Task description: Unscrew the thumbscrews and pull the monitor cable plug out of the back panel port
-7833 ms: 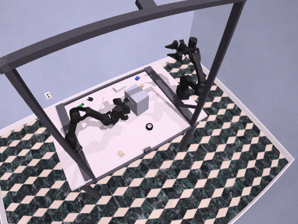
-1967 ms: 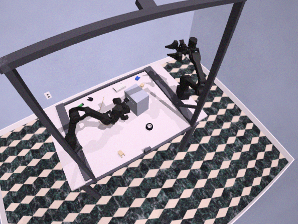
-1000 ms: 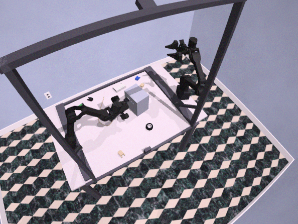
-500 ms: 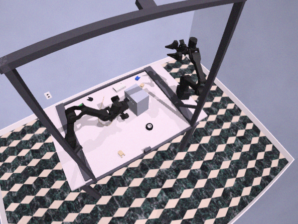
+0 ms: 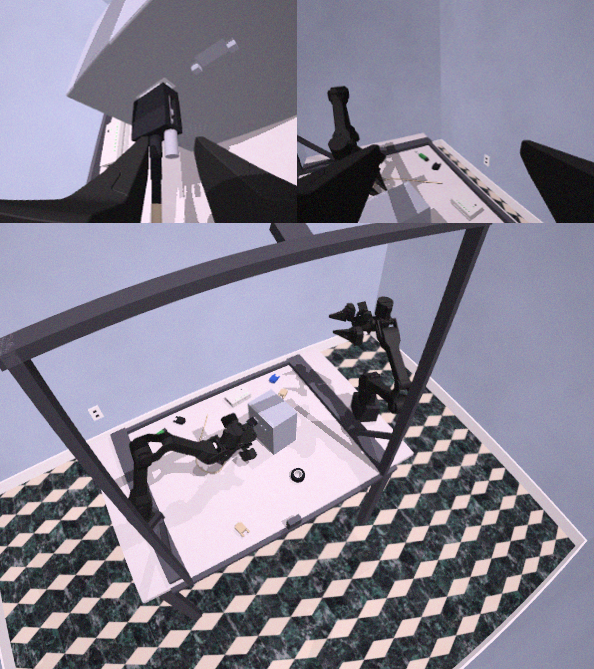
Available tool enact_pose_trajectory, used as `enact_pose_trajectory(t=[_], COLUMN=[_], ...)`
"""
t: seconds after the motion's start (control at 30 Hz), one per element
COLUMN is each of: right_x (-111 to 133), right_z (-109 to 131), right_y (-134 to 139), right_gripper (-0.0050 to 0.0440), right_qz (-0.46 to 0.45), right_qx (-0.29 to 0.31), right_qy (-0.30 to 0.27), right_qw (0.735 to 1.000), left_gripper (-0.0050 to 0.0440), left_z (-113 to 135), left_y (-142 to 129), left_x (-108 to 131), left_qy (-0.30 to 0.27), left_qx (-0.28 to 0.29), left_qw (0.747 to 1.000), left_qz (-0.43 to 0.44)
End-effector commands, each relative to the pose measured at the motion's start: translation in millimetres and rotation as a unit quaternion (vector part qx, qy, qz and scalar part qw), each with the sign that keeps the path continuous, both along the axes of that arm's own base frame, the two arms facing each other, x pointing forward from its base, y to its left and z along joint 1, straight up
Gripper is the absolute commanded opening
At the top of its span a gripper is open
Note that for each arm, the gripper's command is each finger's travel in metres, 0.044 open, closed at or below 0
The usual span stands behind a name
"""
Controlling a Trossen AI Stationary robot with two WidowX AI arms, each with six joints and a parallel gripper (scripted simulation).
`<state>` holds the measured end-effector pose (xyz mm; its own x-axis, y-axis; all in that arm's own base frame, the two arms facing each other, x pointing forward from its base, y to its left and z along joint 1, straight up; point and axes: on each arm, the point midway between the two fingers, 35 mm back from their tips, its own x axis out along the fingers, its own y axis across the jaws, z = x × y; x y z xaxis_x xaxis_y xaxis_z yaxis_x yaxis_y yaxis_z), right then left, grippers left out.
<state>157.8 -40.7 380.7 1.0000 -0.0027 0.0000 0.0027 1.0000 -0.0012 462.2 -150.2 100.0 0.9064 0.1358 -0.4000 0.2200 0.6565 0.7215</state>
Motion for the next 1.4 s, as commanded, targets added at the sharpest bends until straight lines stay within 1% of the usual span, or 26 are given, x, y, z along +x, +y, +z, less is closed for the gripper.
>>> enact_pose_trajectory(t=[0.0, 0.1, 0.17, 0.37, 0.4, 0.73, 0.8, 0.9, 0.97, 1.0, 1.07, 1.23, 1.3, 1.37], right_x=[0, 0, 0, 0, 0, 0, 0, 0, 0, 0, 0, 0, 0, 0], right_z=[3, 3, 3, 3, 3, 3, 3, 3, 3, 3, 3, 3, 3, 3], right_y=[1, 1, 1, 1, 1, 1, 1, 1, 1, 1, 1, 1, 1, 1], right_gripper=[0.044, 0.044, 0.044, 0.044, 0.044, 0.044, 0.044, 0.044, 0.044, 0.044, 0.044, 0.044, 0.044, 0.044], right_qz=[0.001, 0.001, 0.001, 0.001, 0.001, 0.001, 0.001, 0.001, 0.001, 0.001, 0.001, 0.001, 0.001, 0.001], right_qx=[-0.002, -0.002, -0.002, -0.002, -0.002, -0.002, -0.002, -0.002, -0.002, -0.002, -0.002, -0.002, -0.002, -0.002], right_qy=[-0.001, -0.001, -0.001, -0.001, -0.001, -0.001, -0.001, -0.001, -0.001, -0.001, -0.001, -0.001, -0.001, -0.001], right_qw=[1.0, 1.0, 1.0, 1.0, 1.0, 1.0, 1.0, 1.0, 1.0, 1.0, 1.0, 1.0, 1.0, 1.0], left_gripper=[0.0216, 0.0288, 0.0288, 0.0432, 0.044, 0.044, 0.044, 0.044, 0.044, 0.044, 0.044, 0.044, 0.044, 0.044], left_z=[11, 11, 11, 11, 11, 11, 11, 9, 7, 2, 0, 1, 1, 0], left_y=[-1, -1, -1, -1, -1, -1, -2, -4, -6, -6, -6, -7, -7, -6], left_x=[2, 2, 2, 2, 2, 2, 3, 6, 7, 6, 5, 2, 2, 0], left_qy=[-0.012, -0.012, -0.012, -0.012, -0.012, -0.012, -0.017, -0.04, -0.059, -0.06, -0.071, -0.099, -0.099, -0.103], left_qx=[-0.008, -0.008, -0.008, -0.008, -0.008, -0.008, 0.003, 0.055, 0.104, 0.142, 0.18, 0.249, 0.249, 0.267], left_qw=[1.0, 1.0, 1.0, 1.0, 1.0, 1.0, 1.0, 0.998, 0.993, 0.988, 0.981, 0.963, 0.963, 0.958], left_qz=[0.002, 0.002, 0.002, 0.002, 0.002, 0.002, 0.0, -0.007, -0.01, -0.012, -0.011, 0.0, 0.0, 0.004])
